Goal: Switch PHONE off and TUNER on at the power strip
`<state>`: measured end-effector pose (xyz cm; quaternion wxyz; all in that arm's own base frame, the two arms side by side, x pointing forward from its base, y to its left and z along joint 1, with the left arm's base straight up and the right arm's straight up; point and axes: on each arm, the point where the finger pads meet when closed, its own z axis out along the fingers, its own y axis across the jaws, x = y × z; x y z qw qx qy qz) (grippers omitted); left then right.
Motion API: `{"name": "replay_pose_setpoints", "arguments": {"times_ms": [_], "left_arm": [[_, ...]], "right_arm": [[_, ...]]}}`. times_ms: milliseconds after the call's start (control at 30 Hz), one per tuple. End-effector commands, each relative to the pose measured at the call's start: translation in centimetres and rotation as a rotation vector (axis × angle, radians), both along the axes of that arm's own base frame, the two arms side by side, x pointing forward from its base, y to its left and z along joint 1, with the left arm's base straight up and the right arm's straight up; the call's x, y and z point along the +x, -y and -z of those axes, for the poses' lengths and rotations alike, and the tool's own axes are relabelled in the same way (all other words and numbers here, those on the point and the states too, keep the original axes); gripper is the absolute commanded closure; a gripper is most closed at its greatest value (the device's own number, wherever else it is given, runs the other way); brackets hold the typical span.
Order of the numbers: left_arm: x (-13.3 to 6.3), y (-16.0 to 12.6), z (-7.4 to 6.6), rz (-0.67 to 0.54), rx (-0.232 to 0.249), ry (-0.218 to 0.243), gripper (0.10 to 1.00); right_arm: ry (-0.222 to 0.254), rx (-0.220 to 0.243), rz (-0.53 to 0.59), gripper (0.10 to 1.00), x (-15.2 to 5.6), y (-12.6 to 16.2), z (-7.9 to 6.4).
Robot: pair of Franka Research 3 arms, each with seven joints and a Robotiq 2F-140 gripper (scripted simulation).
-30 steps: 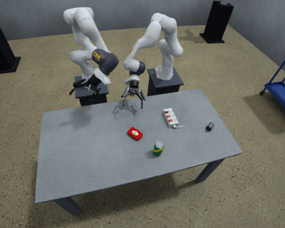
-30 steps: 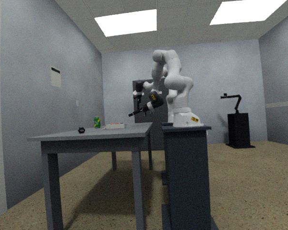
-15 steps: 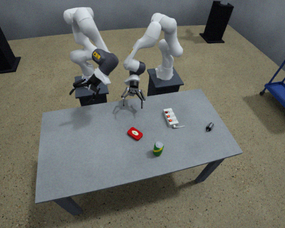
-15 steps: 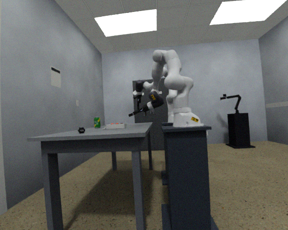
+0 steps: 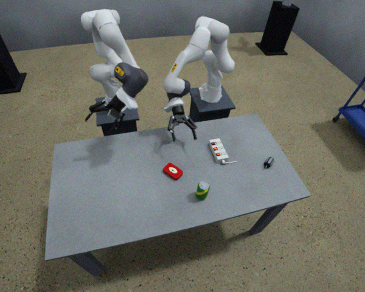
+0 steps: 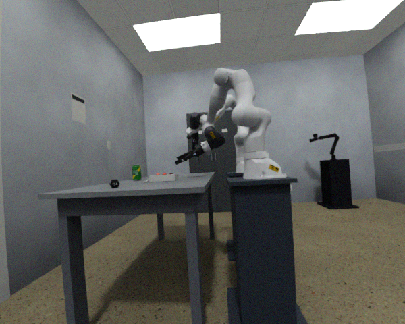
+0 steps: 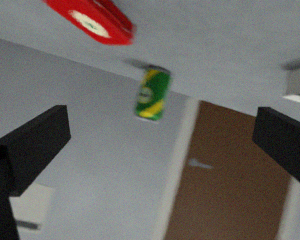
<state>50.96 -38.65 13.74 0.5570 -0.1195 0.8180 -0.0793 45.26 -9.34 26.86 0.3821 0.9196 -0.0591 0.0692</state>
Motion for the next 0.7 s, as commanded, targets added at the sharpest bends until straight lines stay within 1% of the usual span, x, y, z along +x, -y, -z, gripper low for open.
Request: {"name": "replay_pose_setpoints", "arguments": {"times_ms": [0, 33, 100, 133, 200, 233, 300, 600, 667], "left_arm": [[0.9, -3.5, 0.4, -0.109, 0.057, -0.060, 0.098], [1.1, -4.3, 0.5, -0.137, 0.056, -0.073, 0.098], [1.1, -4.3, 0.5, -0.137, 0.056, -0.073, 0.098], [1.5, -6.2, 0.6, -0.203, 0.054, -0.104, 0.098], [1.8, -7.8, 0.8, -0.257, 0.050, -0.132, 0.098], [1.9, -8.5, 0.8, -0.283, 0.047, -0.146, 0.098], [2.0, -9.7, 1.0, -0.327, 0.042, -0.170, 0.098], [1.9, -14.7, 1.7, -0.518, 0.003, -0.294, 0.098], [1.9, -14.7, 1.7, -0.518, 0.003, -0.294, 0.098]], "right_arm": [[0.006, 0.022, 0.091, 0.098, -0.5, 2.3, -0.2], [0.009, 0.031, 0.123, 0.098, -0.7, 3.2, -0.4], [0.009, 0.031, 0.123, 0.098, -0.7, 3.2, -0.4], [0.014, 0.042, 0.159, 0.098, -0.9, 4.2, -0.5], [0.024, 0.064, 0.239, 0.098, -1.3, 6.3, -0.9], [0.027, 0.069, 0.256, 0.098, -1.4, 6.8, -0.9], [0.031, 0.077, 0.284, 0.098, -1.6, 7.5, -1.1], [0.062, 0.131, 0.472, 0.098, -3.3, 12.5, -1.9], [0.062, 0.131, 0.472, 0.098, -3.3, 12.5, -1.9]]}}
